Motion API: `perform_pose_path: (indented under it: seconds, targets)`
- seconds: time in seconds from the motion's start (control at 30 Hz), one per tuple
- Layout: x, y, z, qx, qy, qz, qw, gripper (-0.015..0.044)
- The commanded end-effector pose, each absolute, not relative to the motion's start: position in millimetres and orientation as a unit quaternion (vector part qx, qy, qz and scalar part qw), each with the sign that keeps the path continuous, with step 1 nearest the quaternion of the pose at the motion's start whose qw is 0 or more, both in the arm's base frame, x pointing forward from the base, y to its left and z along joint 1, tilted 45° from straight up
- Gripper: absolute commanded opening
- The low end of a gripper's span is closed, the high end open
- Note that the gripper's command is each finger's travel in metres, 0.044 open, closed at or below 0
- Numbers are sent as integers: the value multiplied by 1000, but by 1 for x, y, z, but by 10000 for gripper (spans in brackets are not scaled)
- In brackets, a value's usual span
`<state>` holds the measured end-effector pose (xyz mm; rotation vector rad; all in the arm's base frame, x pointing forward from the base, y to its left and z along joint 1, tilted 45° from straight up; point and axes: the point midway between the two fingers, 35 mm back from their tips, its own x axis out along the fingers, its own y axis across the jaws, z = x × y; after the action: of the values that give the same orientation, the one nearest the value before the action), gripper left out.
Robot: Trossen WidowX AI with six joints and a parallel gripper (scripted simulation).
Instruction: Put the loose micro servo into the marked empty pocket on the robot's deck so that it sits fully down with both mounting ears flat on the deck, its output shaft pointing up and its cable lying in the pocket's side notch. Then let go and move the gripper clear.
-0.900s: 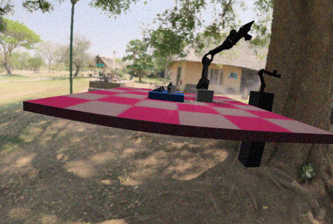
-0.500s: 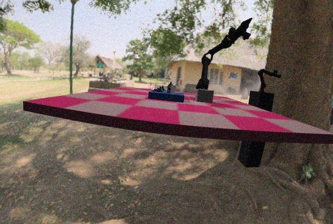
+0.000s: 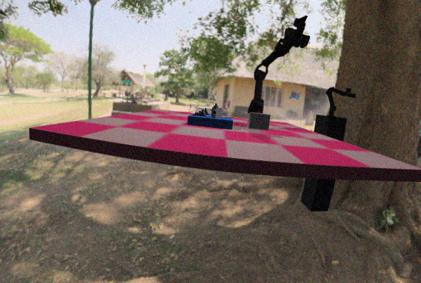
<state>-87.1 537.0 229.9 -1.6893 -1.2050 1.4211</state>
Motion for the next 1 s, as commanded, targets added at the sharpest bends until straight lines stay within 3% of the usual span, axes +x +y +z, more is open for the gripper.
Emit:
perform_pose_path:
  seconds: [0.0, 0.97]
  targets:
    - [-53, 537, 204, -661, -385, 557, 323, 440]
    - [134, 454, 82, -704, 81, 550, 443, 440]
